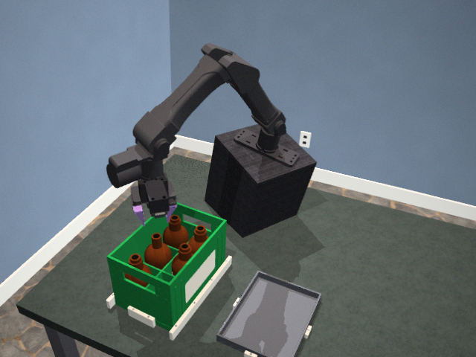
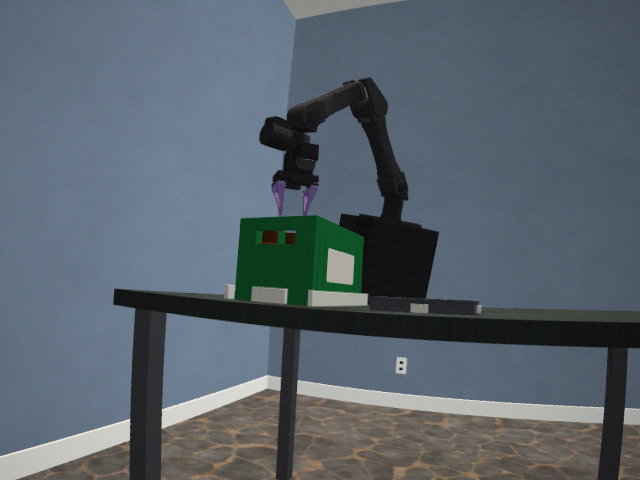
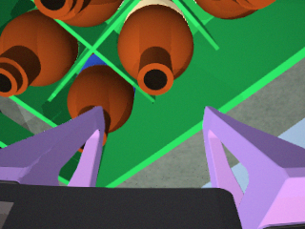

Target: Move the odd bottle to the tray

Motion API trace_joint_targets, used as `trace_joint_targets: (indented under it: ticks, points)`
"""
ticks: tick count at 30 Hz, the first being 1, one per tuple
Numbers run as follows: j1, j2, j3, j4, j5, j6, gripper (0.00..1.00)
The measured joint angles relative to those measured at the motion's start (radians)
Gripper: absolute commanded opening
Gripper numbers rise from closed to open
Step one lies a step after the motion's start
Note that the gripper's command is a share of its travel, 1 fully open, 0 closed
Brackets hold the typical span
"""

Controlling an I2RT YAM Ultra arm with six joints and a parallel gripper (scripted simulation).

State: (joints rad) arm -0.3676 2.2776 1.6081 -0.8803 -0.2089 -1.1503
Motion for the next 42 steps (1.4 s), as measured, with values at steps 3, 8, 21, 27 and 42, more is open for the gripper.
trace_joint_targets:
  ticks: [3, 8, 21, 27, 42]
  points:
    - [0.001, 0.002, -0.005, 0.014, 0.0, 0.002, 0.61]
    - [0.003, 0.022, -0.021, 0.031, 0.0, 0.005, 0.61]
    - [0.009, 0.034, -0.027, 0.066, 0.0, 0.011, 0.61]
    - [0.009, 0.041, -0.027, 0.076, 0.0, 0.013, 0.61]
    - [0.009, 0.041, -0.027, 0.081, 0.0, 0.013, 0.61]
